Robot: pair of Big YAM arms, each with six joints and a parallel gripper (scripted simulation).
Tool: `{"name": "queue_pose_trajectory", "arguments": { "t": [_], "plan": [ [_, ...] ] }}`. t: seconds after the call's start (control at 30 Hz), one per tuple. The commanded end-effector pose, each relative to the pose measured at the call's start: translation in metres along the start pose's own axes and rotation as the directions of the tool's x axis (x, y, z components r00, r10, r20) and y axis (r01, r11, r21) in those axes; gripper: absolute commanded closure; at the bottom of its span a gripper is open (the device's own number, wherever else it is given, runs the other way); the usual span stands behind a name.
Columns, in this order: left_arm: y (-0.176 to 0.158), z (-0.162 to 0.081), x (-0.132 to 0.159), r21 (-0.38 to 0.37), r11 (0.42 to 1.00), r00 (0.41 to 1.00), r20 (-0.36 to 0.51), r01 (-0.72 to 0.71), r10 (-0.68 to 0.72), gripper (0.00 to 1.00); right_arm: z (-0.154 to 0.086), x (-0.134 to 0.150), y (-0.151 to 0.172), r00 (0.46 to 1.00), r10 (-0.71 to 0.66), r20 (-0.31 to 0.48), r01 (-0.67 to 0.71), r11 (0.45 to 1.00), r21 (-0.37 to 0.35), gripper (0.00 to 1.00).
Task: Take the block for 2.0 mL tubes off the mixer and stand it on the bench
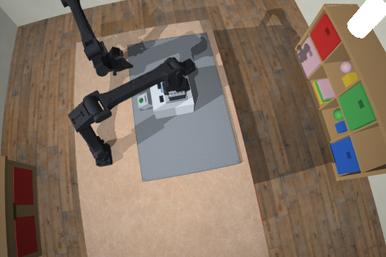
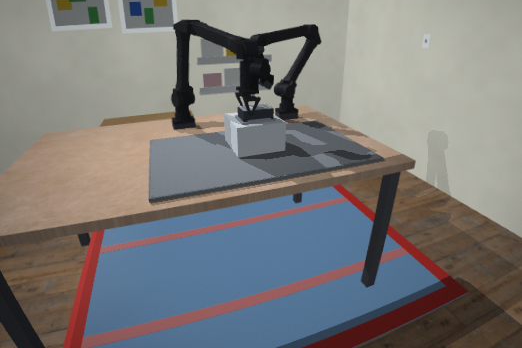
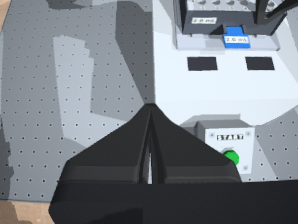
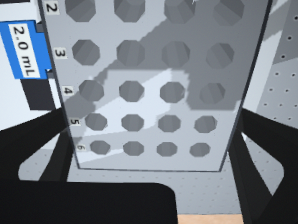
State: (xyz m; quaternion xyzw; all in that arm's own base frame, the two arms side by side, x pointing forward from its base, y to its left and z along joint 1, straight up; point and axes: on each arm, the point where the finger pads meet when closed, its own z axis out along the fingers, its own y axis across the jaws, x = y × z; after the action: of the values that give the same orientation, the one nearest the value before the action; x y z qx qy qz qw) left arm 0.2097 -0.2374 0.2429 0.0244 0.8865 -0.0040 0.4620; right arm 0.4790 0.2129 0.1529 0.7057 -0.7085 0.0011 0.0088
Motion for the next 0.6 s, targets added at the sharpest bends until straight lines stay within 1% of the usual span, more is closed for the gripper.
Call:
{"name": "queue_pose_trajectory", "arguments": {
  "t": [0.0,0.17,0.23,0.3,0.43,0.5,0.57],
  "plan": [
    [-0.038,-0.006,-0.024,0.023,0.998,0.998,0.010,0.064,-0.064,1.00,0.008,-0.003,0.001,1.000,-0.006,-0.007,0.006,1.000,-0.025,1.00],
    [-0.061,-0.015,-0.033,0.029,0.996,0.996,0.004,0.084,-0.084,1.00,0.008,-0.003,0.001,1.000,-0.006,-0.007,0.006,1.000,-0.025,1.00],
    [-0.058,-0.007,-0.023,0.033,0.996,0.996,0.001,0.085,-0.085,1.00,0.008,-0.003,0.001,1.000,-0.006,-0.007,0.006,1.000,-0.025,1.00],
    [-0.058,-0.007,-0.023,0.033,0.996,0.996,0.001,0.085,-0.085,1.00,0.008,-0.003,0.001,1.000,-0.006,-0.007,0.006,1.000,-0.025,1.00],
    [-0.054,0.014,0.004,0.022,0.997,0.998,-0.005,0.069,-0.069,1.00,0.008,-0.003,0.001,1.000,-0.006,-0.007,0.006,1.000,-0.025,1.00],
    [-0.052,0.025,0.019,0.004,0.999,0.999,-0.013,0.050,-0.050,1.00,0.008,-0.003,0.001,1.000,-0.006,-0.007,0.006,1.000,-0.025,1.00],
    [-0.046,0.026,0.018,-0.008,0.999,0.999,-0.018,0.037,-0.037,1.00,0.008,-0.003,0.001,1.000,-0.006,-0.007,0.006,1.000,-0.025,1.00]
  ]
}}
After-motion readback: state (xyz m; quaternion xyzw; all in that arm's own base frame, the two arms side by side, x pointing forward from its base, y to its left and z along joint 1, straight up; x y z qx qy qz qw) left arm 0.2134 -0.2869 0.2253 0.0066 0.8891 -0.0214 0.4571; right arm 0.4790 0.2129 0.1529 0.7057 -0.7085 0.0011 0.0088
